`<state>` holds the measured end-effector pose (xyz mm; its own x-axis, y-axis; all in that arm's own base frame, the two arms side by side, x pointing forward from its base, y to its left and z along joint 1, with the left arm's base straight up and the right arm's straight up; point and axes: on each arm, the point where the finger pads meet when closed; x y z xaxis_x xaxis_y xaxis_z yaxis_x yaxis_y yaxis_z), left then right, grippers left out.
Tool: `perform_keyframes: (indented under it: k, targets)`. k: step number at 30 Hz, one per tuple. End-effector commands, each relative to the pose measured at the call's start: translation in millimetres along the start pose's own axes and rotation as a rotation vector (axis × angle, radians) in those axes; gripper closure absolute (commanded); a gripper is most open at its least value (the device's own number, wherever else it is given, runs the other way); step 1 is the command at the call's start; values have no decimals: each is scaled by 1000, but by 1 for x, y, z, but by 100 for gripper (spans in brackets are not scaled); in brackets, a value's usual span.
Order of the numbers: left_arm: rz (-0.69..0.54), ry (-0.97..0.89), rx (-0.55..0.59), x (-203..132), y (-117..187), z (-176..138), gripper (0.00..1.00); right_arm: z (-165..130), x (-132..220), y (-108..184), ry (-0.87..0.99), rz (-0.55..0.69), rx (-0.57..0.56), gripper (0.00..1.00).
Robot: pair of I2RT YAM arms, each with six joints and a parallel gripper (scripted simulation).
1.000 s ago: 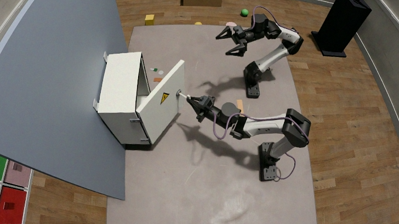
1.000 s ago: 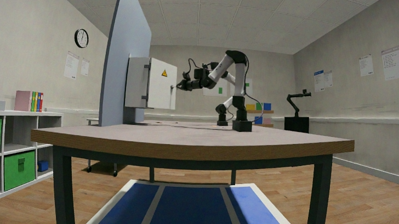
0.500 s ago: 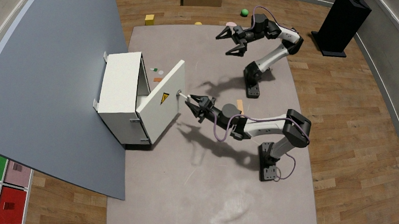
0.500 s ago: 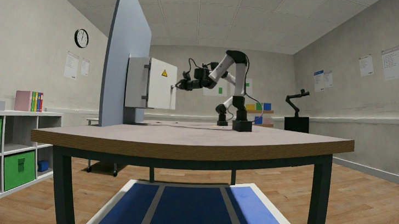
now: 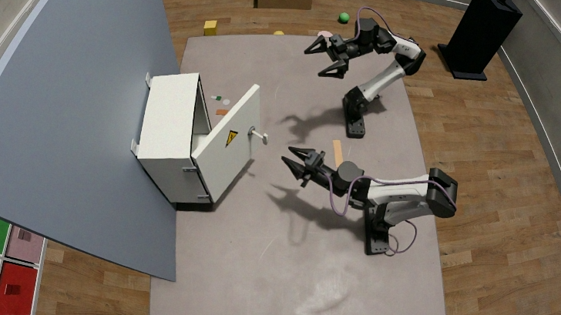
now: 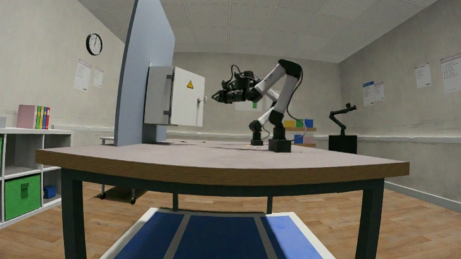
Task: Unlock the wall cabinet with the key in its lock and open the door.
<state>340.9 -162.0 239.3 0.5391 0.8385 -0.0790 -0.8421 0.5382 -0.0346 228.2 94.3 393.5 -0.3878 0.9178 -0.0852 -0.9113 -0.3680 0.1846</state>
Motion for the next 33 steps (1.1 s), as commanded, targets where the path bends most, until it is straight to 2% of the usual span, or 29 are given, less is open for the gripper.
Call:
perform_keyframes:
  k: [1,5,10,14,16,18,23,31,33]
  targets:
    - [-21,9,19,-3,4,-3,63,-4,-1,-2,-3,-10,25,0]
    - [-14,11,50,-2,4,-10,63,4,0,-4,-5,-2,-15,0]
    - [-25,8,149,-10,-5,-9,63,37,6,4,-1,25,-205,0]
    - [-55,-6,214,-30,-13,24,63,54,13,11,6,52,-340,0]
    - [-55,-6,214,-30,-13,24,63,54,13,11,6,52,-340,0]
    - [-80,-17,249,-44,-13,47,63,57,16,13,5,62,-377,0]
    - [-133,-40,252,-71,-1,100,63,58,20,12,4,77,-411,0]
    - [-216,-77,254,-107,47,177,63,54,21,11,3,79,-406,0]
    - [-216,-77,254,-107,47,177,63,54,21,11,3,79,-406,0]
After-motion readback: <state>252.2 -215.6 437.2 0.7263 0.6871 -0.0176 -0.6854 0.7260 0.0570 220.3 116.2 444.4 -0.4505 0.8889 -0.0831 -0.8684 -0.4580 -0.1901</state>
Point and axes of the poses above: on each arm, the point where the finger pads meet when closed, its own y axis back along the fingers, its own x axis across the jaws, z = x × y, and after that the axes turned 5 degrees about y, right-handed
